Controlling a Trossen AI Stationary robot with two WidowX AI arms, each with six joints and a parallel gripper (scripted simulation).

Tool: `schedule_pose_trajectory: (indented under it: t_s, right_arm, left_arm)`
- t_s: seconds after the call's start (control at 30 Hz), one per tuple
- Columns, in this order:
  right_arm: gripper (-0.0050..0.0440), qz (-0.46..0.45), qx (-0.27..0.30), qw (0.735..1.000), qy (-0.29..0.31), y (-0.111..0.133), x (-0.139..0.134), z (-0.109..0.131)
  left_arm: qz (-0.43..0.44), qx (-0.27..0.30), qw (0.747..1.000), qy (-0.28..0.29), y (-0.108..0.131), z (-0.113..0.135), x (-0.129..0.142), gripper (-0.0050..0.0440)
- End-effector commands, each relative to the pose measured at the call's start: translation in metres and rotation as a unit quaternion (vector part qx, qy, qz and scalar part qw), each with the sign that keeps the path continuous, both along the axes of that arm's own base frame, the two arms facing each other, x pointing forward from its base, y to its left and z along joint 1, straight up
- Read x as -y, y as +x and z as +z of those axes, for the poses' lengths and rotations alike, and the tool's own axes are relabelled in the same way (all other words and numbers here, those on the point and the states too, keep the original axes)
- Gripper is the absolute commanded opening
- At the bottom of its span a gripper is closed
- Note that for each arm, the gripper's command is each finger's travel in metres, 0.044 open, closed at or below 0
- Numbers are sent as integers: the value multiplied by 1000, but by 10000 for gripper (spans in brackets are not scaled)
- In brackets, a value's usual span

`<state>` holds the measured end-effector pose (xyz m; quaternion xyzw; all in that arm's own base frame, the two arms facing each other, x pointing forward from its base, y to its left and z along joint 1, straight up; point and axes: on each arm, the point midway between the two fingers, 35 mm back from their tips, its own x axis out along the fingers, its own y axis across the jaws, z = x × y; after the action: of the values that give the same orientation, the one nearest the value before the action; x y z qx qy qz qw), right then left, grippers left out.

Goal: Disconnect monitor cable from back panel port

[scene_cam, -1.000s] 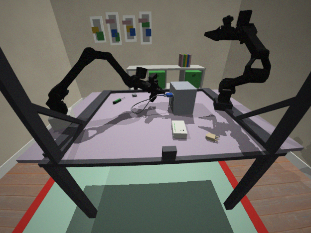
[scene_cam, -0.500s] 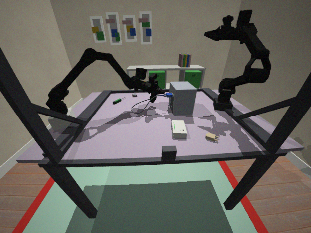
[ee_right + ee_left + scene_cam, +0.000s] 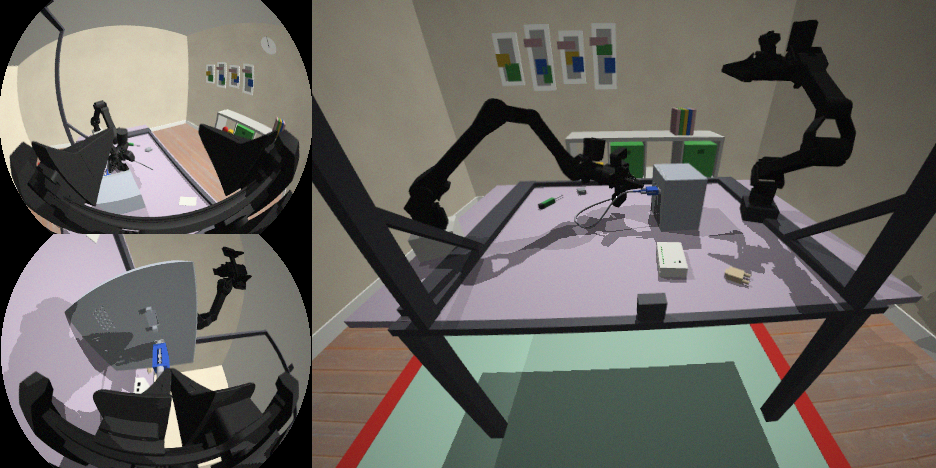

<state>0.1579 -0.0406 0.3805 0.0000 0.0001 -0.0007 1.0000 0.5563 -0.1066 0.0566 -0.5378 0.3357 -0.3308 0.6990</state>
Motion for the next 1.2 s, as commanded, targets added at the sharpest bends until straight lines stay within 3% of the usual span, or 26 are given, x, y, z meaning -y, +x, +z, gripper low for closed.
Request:
schedule_pose_trajectory:
  t_s: [0.0,0.97,1.17]
  right_arm:
    - [440,1,1,1000,-3,0,-1,3]
    - [440,1,1,1000,-3,0,-1,3]
    - [440,1,1,1000,-3,0,-1,3]
  left_arm:
    - [-1,-4,1000,-21,1,4,0,0]
    - [-3,-21,998,-63,1,2,0,0]
    - [-3,-33,995,-93,1,1,-1,0]
